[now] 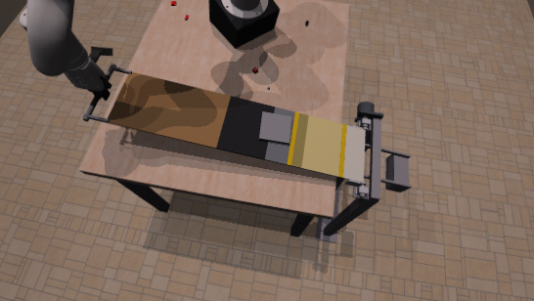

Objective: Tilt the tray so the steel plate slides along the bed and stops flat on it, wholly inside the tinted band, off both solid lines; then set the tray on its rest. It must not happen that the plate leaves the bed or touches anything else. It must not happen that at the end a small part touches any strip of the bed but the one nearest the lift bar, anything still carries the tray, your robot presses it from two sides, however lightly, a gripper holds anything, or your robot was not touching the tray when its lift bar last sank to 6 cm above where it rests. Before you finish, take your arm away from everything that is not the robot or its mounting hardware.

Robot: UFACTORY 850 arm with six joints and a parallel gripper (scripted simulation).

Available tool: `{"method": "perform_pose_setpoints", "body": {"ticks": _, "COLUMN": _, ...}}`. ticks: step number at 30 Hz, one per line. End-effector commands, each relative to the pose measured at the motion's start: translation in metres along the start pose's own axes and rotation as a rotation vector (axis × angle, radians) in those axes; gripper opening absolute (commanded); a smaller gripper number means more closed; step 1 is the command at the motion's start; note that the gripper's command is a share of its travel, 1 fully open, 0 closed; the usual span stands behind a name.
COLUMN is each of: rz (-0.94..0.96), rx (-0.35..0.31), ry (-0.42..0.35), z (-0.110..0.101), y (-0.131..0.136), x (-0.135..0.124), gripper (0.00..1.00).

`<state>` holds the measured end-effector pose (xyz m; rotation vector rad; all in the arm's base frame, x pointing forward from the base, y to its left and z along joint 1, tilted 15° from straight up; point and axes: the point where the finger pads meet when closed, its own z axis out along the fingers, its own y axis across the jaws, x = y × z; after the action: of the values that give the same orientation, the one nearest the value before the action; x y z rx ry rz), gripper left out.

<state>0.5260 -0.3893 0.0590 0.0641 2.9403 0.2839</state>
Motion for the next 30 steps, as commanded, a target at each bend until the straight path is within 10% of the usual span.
{"method": "perform_pose_setpoints", "body": {"ticks": 1, "rz": 0.000, "rx": 0.003, "ry": -0.002, "z": 0.027, "y": -0.005, "x": 0.000, "gripper": 0.00}}
{"method": "perform_pose_setpoints", "body": {"ticks": 9, "rz": 0.000, "rx": 0.003, "ry": -0.002, "z": 0.047, "y": -0.008, "x": 0.000, "gripper": 0.00}}
{"method": "perform_pose_setpoints", "body": {"ticks": 14, "rz": 0.000, "rx": 0.003, "ry": -0.002, "z": -0.023, "y": 0.004, "x": 0.000, "gripper": 0.00}}
{"method": "perform_pose_setpoints", "body": {"ticks": 19, "rz": 0.000, "rx": 0.003, "ry": -0.002, "z": 0.047, "y": -0.008, "x": 0.000, "gripper": 0.00}}
{"method": "perform_pose_setpoints", "body": {"ticks": 26, "rz": 0.000, "rx": 0.003, "ry": -0.002, "z": 0.051, "y": -0.008, "x": 0.000, "gripper": 0.00}}
{"method": "perform_pose_setpoints", "body": {"ticks": 30, "rz": 0.000, "rx": 0.003, "ry": -0.002, "z": -0.014, "y": 0.002, "x": 0.000, "gripper": 0.00}}
